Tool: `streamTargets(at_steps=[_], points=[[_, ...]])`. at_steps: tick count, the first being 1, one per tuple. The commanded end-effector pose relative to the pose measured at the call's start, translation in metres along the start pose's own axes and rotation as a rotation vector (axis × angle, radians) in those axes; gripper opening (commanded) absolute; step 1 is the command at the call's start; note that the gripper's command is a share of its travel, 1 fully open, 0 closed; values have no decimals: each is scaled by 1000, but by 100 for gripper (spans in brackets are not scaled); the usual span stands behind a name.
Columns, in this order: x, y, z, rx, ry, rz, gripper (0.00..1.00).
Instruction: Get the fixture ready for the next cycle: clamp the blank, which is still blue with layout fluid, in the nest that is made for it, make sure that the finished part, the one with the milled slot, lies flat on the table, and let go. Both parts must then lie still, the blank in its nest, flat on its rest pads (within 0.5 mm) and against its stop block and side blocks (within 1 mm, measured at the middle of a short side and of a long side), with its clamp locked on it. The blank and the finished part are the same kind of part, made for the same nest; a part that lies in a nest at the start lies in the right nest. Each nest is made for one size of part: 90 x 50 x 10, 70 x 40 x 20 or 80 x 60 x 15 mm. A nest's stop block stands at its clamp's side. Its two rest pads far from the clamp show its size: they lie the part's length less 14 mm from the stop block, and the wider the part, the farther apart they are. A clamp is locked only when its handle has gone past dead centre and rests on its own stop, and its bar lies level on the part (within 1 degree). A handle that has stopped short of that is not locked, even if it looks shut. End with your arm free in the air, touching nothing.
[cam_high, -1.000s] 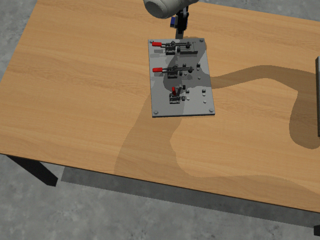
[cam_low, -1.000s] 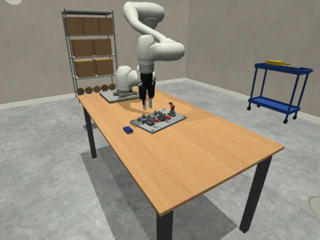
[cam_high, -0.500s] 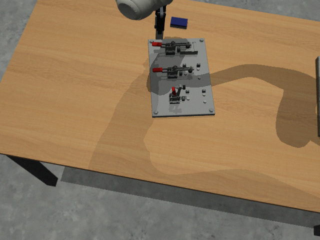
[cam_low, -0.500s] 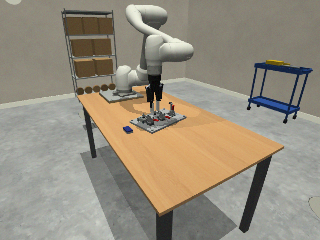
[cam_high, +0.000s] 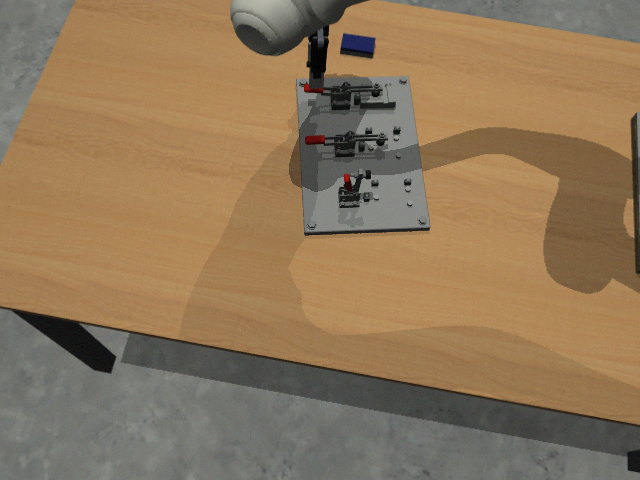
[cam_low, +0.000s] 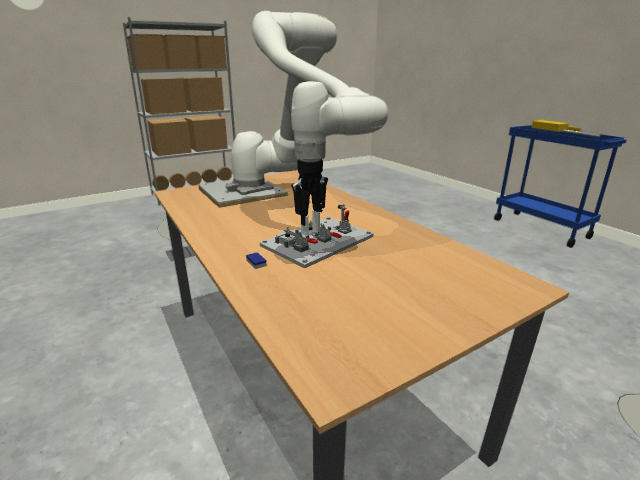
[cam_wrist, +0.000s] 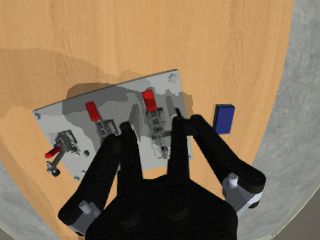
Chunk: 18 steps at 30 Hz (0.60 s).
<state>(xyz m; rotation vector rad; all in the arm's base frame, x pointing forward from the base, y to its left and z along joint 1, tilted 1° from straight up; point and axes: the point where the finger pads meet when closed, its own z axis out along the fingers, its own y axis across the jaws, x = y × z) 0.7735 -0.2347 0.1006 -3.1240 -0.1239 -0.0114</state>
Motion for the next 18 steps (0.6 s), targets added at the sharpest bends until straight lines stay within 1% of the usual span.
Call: streamTargets(at_steps=[1, 18], points=[[1, -6, 15, 6, -2, 4, 28], [1, -6, 18, 6, -2, 4, 28]])
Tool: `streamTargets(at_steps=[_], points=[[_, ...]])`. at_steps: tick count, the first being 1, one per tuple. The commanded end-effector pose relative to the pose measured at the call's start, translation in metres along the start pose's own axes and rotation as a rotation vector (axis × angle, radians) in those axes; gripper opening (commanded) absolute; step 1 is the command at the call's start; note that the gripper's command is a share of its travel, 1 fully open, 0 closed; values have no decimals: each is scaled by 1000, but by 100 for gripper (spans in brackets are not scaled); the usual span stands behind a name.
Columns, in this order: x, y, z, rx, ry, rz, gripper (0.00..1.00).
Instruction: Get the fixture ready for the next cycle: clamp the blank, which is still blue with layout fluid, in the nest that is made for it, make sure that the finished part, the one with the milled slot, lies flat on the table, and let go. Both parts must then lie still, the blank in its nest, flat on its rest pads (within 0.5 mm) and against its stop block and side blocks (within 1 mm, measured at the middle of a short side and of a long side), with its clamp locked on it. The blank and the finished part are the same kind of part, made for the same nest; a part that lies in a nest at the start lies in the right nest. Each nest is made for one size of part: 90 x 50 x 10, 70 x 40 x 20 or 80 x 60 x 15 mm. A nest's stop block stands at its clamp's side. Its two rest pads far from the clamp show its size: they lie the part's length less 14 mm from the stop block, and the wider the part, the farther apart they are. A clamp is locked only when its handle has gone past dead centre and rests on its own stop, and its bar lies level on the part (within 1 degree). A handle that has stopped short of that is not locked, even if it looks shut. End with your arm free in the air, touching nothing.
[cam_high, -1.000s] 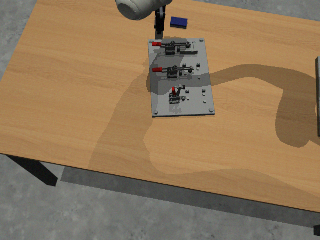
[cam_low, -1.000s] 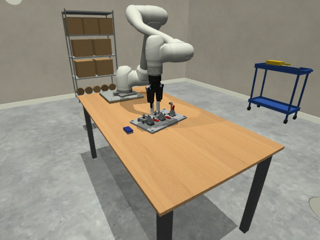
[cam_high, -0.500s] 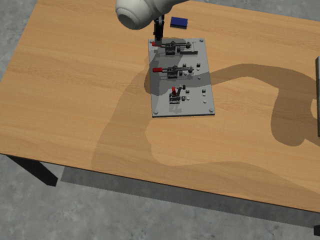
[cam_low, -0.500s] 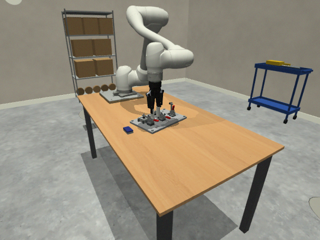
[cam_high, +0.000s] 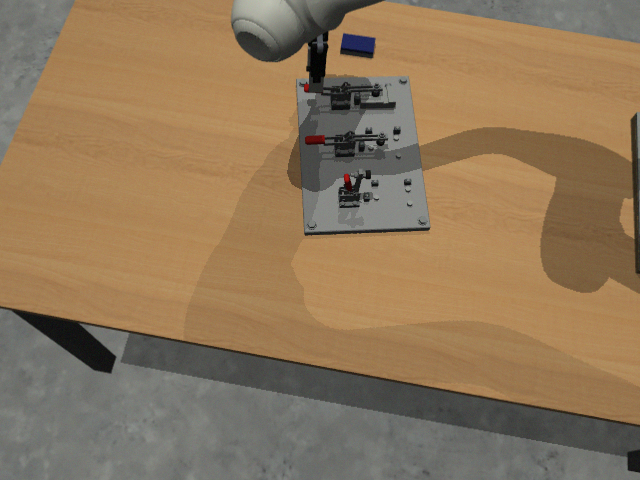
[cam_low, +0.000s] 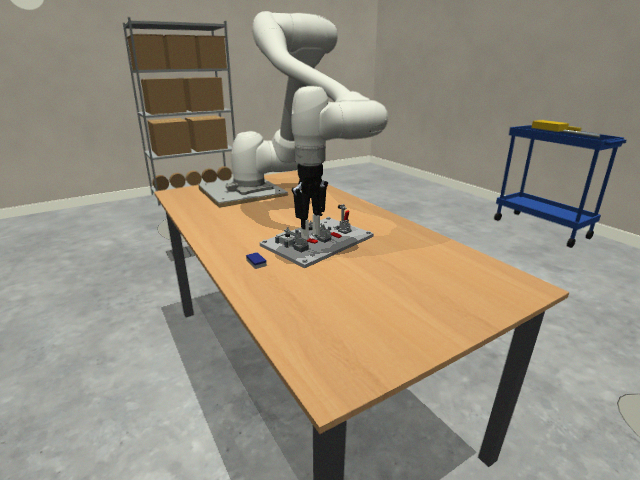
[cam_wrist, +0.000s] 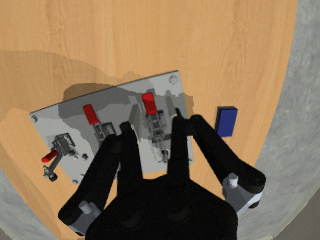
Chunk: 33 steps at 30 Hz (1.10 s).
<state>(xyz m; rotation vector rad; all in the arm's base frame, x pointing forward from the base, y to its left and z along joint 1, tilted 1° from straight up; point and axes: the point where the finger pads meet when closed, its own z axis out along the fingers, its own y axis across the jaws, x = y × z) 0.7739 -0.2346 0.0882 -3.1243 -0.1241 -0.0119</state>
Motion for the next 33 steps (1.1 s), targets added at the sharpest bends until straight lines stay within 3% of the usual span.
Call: streamTargets(at_steps=[1, 13, 26, 27, 33], points=[[1, -6, 7, 7, -2, 4, 28], [1, -12, 38, 7, -2, 4, 28], [1, -12, 38, 7, -2, 4, 28], [1, -12, 38, 7, -2, 4, 0], [1, -12, 38, 7, -2, 4, 0]])
